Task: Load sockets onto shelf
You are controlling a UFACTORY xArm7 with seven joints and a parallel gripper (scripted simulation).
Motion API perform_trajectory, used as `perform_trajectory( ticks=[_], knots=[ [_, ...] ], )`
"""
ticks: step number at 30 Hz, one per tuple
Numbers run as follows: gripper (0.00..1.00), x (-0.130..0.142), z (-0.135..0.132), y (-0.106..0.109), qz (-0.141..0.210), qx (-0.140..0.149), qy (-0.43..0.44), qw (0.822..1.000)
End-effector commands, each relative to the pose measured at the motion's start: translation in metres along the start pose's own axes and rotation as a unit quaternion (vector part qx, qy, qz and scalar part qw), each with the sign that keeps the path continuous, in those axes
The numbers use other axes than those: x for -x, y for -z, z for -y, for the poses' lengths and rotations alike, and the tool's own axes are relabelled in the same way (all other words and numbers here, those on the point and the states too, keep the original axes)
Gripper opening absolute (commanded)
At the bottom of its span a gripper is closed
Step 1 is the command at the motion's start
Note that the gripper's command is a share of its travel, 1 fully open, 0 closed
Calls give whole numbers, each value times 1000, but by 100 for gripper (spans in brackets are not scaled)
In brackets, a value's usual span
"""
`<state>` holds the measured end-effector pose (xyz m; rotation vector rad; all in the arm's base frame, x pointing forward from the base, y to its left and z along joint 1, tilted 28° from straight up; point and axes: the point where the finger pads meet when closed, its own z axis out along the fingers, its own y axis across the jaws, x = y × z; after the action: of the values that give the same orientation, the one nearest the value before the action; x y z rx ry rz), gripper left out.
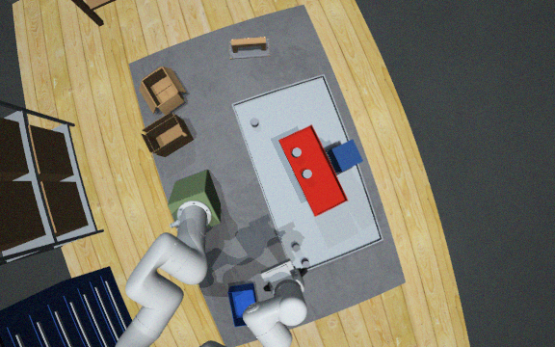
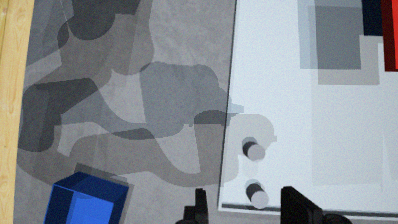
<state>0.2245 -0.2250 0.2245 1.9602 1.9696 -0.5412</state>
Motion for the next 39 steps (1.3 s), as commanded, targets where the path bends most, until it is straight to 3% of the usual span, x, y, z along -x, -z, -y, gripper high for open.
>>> perform_trajectory(
  ticks=[1, 7, 14, 26, 33, 39],
  knots=[
    [61, 1, -1, 0, 1, 1, 0, 1000],
    [61, 1, -7, -12, 0, 1, 0, 1000],
    [61, 1, -32, -66, 0, 1, 0, 1000],
    [61, 1, -59, -122, 0, 1, 0, 1000],
    [61, 1, -69, -144, 0, 1, 0, 1000],
    [61, 1, -71, -148, 0, 1, 0, 1000]
  ],
)
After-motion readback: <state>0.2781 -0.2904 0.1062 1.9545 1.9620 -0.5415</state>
